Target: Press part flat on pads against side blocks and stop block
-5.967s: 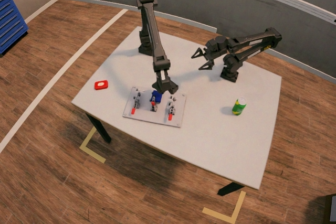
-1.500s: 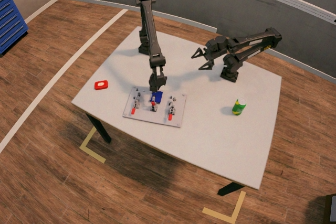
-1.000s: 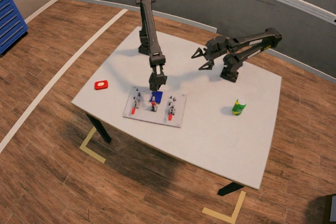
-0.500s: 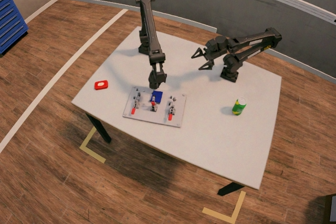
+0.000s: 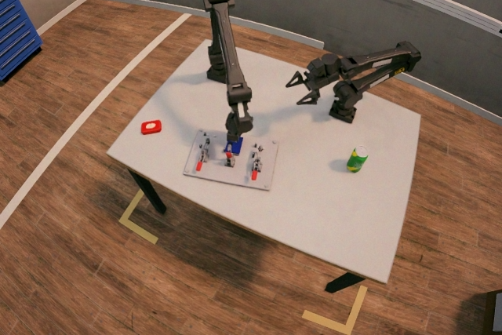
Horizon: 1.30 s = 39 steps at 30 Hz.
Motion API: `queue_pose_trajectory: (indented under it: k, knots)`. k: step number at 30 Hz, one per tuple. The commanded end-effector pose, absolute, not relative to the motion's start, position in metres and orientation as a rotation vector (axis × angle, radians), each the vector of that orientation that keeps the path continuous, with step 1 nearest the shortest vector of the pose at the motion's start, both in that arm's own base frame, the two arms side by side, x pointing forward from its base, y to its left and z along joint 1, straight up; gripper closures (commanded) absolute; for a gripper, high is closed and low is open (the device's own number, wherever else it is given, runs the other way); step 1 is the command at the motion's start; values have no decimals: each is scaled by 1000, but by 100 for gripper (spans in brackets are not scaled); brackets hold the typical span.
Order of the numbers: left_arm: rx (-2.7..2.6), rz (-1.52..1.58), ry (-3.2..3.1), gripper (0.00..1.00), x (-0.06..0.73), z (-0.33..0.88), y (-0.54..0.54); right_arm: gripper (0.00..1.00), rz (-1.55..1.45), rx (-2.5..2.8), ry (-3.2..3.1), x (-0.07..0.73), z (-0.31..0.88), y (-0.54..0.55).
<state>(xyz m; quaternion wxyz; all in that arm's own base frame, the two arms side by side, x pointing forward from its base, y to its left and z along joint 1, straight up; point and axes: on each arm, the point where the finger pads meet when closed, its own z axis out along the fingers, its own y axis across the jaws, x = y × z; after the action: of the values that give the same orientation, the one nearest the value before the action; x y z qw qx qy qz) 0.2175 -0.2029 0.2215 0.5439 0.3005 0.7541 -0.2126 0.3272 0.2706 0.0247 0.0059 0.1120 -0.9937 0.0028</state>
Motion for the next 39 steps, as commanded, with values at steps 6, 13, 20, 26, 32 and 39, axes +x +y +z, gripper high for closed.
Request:
queue_pose_trajectory:
  k: [6, 13, 20, 26, 32, 39]
  knots:
    - [689, -522, 1748, 0, 221, 253, -206, 100, -4, 361, -3125, 362, 41, 317]
    - [689, -522, 1748, 0, 221, 253, -206, 100, -13, 363, -3132, 366, 46, 314]
    - [689, -522, 1748, 0, 221, 253, -206, 100, -3, 362, -3124, 375, 44, 320]
    - [689, -522, 1748, 0, 221, 253, -206, 100, -1, 352, -3123, 374, 23, 315]
    - [689, -522, 1748, 0, 221, 253, -206, 100, -1, 352, -3123, 373, 11, 315]
    - [689, -522, 1748, 0, 221, 253, -206, 100, -35, 365, -3156, 379, 29, 306]
